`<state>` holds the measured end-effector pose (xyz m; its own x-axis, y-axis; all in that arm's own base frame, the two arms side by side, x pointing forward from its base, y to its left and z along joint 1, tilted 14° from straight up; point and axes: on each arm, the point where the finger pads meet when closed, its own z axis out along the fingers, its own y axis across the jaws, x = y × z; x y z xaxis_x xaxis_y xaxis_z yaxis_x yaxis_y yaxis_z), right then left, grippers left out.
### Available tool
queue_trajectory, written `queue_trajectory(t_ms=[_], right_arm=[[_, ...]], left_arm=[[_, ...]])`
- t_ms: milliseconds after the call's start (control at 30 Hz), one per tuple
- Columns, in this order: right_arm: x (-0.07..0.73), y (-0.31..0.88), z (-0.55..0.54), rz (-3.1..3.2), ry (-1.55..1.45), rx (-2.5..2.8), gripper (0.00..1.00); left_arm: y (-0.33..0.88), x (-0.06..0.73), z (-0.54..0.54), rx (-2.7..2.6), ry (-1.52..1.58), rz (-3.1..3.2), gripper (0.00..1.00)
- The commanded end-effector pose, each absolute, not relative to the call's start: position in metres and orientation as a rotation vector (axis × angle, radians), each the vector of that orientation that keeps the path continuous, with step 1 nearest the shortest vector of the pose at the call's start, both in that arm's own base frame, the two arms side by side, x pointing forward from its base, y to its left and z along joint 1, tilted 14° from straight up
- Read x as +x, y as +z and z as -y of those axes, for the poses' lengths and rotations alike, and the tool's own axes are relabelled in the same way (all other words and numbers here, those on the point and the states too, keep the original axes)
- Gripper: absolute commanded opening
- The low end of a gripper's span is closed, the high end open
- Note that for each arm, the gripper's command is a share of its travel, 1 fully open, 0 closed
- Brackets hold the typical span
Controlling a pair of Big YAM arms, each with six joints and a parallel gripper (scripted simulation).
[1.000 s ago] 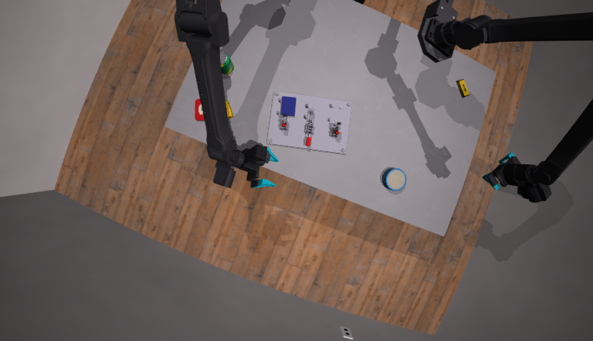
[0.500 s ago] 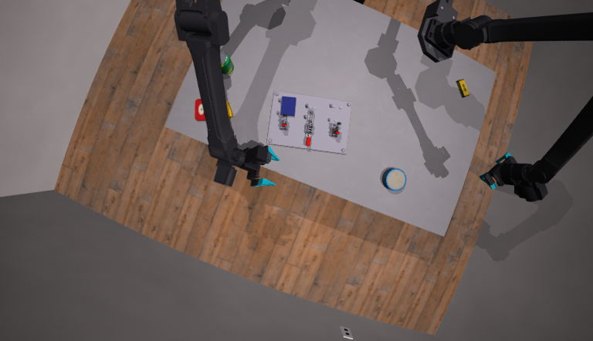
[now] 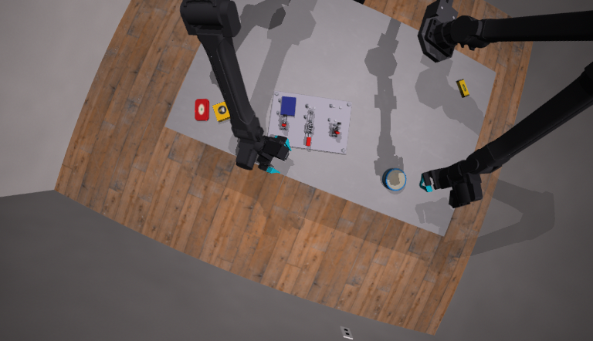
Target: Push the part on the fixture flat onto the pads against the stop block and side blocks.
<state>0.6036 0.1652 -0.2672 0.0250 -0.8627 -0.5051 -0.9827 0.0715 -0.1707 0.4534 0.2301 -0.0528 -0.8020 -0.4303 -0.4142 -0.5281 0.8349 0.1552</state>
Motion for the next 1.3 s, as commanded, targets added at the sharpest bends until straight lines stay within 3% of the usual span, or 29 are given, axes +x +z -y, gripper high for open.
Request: queue_trajectory(t_ms=[0, 400, 633, 767, 1067, 1267], right_arm=[[0.604, -0.256, -0.171, -2.033, 0.267, -1.611, 1.0], [0.556, -0.279, -0.156, -2.311, 0.131, -1.212, 1.0], [0.518, -0.278, -0.139, -2.414, 0.041, -0.859, 1.0], [0.454, -0.299, -0.124, -2.477, -0.014, -0.748, 1.0], [0.377, -0.299, -0.102, -2.522, -0.097, -0.632, 1.0], [0.366, -0.295, -0.098, -2.505, -0.133, -0.63, 1.0]], left_arm=[[-0.075, 0.457, -0.177, -0.534, 0.352, -2.671, 1.0], [-0.096, 0.445, -0.011, -0.009, 0.228, -2.583, 1.0], [-0.099, 0.389, 0.102, 0.387, 0.094, -2.449, 1.0], [-0.094, 0.338, 0.158, 0.622, -0.003, -2.336, 1.0], [-0.079, 0.254, 0.21, 0.918, -0.155, -2.159, 1.0], [-0.07, 0.215, 0.223, 1.04, -0.228, -2.073, 1.0]])
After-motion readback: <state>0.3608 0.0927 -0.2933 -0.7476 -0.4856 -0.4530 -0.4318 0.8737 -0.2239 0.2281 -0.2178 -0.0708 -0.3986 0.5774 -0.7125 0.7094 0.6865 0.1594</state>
